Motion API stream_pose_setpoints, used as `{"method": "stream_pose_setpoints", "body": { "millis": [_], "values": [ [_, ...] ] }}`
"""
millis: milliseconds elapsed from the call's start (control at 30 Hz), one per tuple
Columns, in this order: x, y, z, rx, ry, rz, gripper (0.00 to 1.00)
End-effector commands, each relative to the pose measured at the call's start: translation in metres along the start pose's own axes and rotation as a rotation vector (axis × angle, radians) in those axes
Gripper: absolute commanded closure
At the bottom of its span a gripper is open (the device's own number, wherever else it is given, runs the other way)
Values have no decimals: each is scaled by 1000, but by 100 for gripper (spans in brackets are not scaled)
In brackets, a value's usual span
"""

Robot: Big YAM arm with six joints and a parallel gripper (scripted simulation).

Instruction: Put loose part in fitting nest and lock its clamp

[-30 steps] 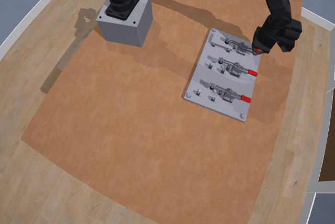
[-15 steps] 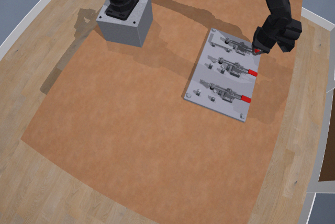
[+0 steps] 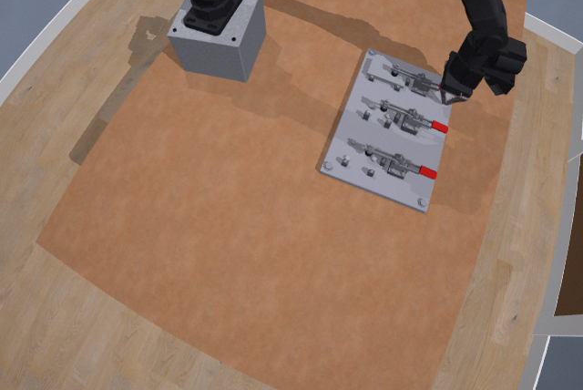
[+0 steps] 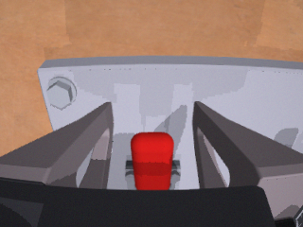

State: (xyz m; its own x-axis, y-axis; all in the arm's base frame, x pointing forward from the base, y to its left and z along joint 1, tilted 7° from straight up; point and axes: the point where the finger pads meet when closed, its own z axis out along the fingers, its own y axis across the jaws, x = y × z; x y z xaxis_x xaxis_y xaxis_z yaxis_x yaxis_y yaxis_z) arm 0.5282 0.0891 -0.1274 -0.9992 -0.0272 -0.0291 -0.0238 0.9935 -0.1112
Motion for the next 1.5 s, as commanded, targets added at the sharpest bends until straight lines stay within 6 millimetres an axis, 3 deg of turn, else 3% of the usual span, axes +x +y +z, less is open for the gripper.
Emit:
{"method": "stream_pose_setpoints", "body": {
  "millis": [0,133,767,1167,1400,1467],
  "values": [
    [6,-5,12,4,30,0,55],
    [-5,-2,-3,-3,-6,-1,55],
    [-3,-2,0,-1,1,-2,55],
    [-5,6,-36,-5,-16,-1,55],
    [-21,8,-73,-12,-49,2,55],
    [-20,5,-72,-10,-38,6,55]
  ]
}}
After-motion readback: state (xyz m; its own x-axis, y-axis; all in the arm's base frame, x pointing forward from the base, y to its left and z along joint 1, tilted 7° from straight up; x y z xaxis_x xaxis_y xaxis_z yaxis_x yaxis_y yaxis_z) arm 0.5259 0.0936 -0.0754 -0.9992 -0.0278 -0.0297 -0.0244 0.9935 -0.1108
